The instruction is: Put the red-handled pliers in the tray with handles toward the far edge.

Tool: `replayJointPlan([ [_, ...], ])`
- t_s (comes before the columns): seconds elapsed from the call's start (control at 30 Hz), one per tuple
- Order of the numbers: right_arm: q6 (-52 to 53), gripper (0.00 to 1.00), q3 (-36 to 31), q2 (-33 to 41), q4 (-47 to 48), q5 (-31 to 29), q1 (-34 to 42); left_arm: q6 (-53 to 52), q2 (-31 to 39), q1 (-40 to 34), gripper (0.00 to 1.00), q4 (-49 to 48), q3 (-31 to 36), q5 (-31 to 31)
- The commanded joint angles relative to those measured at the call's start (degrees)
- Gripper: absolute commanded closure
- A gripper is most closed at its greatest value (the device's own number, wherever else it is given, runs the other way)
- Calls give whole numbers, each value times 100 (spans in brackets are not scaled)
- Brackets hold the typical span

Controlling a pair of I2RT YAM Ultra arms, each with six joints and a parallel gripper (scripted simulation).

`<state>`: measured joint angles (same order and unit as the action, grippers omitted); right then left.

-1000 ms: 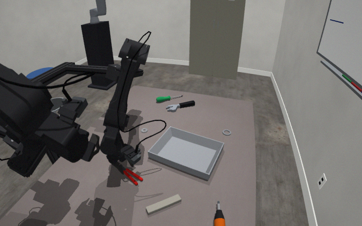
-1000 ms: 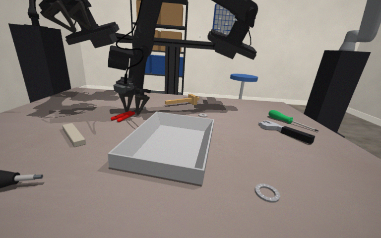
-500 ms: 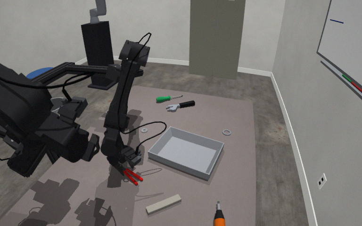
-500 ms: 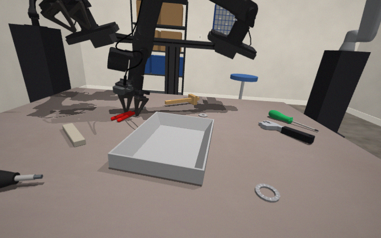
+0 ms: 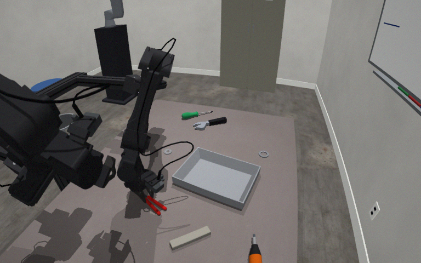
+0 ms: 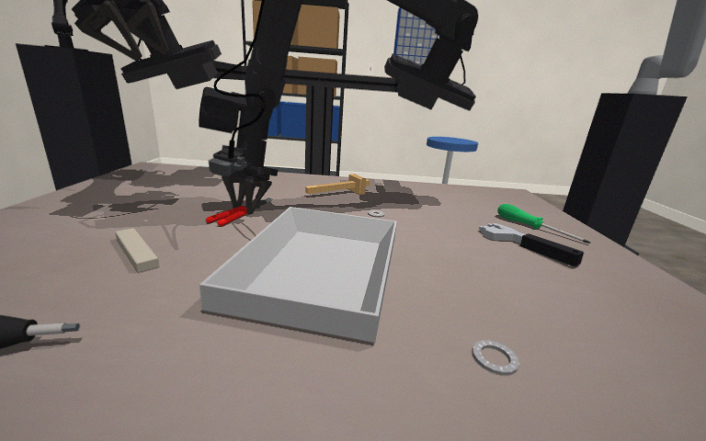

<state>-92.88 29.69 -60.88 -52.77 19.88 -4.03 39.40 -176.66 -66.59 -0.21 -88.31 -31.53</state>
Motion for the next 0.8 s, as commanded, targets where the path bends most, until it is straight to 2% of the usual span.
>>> replayJointPlan([
  [0.0,-35,0,143,144,-88,127,26,-15,67,-65,68,-32,-36,-55],
  [0.07,-35,0,143,144,-88,127,26,-15,67,-65,68,-32,-36,-55],
  [0.27,-35,0,143,144,-88,127,26,-15,67,-65,76,-32,-36,-55],
  [0.33,-35,0,143,144,-88,127,26,29,179,-120,99,74,67,-57],
  [0.4,-35,0,143,144,-88,127,26,103,320,-167,78,155,153,-59],
  [0.57,-35,0,143,144,-88,127,26,306,833,-345,78,483,438,-106],
  [0.77,-35,0,143,144,-88,127,26,352,949,-378,78,573,495,-109],
])
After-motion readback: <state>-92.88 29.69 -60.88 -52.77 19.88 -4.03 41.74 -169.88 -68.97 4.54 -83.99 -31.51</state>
